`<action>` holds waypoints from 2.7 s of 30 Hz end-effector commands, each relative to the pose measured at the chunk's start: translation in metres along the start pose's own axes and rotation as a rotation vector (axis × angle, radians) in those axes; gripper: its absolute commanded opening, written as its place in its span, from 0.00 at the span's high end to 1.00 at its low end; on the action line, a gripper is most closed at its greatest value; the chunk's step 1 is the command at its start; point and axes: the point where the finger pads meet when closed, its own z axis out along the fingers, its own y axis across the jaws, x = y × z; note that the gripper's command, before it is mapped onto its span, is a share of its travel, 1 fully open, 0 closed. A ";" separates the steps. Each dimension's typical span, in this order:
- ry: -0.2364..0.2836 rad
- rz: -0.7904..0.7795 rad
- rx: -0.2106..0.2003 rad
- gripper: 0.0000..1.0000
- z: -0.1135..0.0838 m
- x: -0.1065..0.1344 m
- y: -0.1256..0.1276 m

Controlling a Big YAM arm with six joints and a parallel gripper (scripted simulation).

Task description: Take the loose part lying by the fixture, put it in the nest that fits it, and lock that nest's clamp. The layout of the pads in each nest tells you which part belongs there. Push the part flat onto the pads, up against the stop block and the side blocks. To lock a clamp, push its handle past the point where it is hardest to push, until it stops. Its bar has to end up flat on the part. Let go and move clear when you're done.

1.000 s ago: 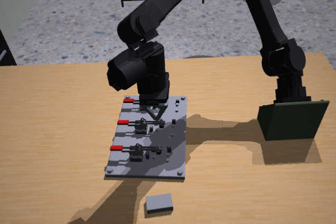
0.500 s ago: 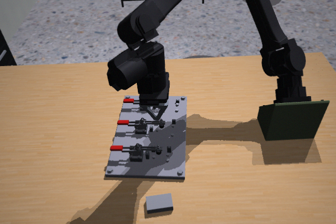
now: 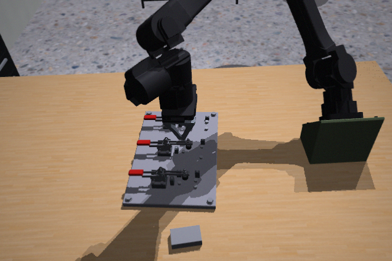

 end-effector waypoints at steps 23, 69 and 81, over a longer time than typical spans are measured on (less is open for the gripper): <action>-0.036 -0.010 -0.018 0.55 -0.021 -0.118 0.012; 0.000 0.013 -0.006 0.55 0.112 -0.133 -0.004; -0.010 0.024 -0.012 0.55 0.130 -0.140 -0.004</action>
